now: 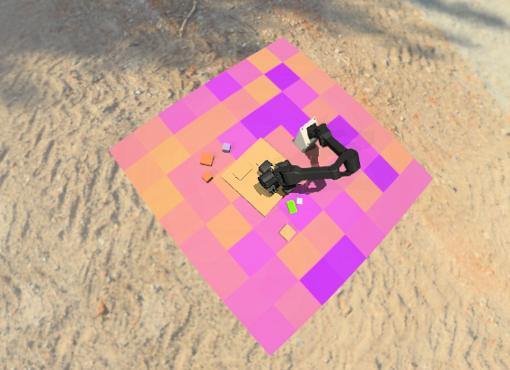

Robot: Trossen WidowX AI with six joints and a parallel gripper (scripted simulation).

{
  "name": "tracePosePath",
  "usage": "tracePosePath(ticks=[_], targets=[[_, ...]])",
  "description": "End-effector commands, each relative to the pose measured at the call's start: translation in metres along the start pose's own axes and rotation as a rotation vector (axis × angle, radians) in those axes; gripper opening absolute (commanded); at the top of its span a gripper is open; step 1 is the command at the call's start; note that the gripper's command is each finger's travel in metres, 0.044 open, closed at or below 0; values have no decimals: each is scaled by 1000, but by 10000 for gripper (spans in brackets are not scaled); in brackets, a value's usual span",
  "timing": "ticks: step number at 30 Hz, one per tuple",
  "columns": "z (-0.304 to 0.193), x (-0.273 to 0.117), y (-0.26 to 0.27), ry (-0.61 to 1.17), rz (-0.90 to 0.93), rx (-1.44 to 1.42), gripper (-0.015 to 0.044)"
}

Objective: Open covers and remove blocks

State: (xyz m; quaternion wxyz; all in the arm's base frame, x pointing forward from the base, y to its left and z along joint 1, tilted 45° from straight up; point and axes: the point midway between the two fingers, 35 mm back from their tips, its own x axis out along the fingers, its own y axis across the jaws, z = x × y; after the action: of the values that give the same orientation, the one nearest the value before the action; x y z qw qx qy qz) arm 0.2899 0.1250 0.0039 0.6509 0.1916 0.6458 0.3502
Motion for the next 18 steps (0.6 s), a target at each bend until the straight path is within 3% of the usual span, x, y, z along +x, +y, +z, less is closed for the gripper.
tracePosePath(ticks=[1, 18], targets=[[6, 0, 1, -3, 5, 2, 0], [23, -1, 1, -3, 5, 1, 0]])
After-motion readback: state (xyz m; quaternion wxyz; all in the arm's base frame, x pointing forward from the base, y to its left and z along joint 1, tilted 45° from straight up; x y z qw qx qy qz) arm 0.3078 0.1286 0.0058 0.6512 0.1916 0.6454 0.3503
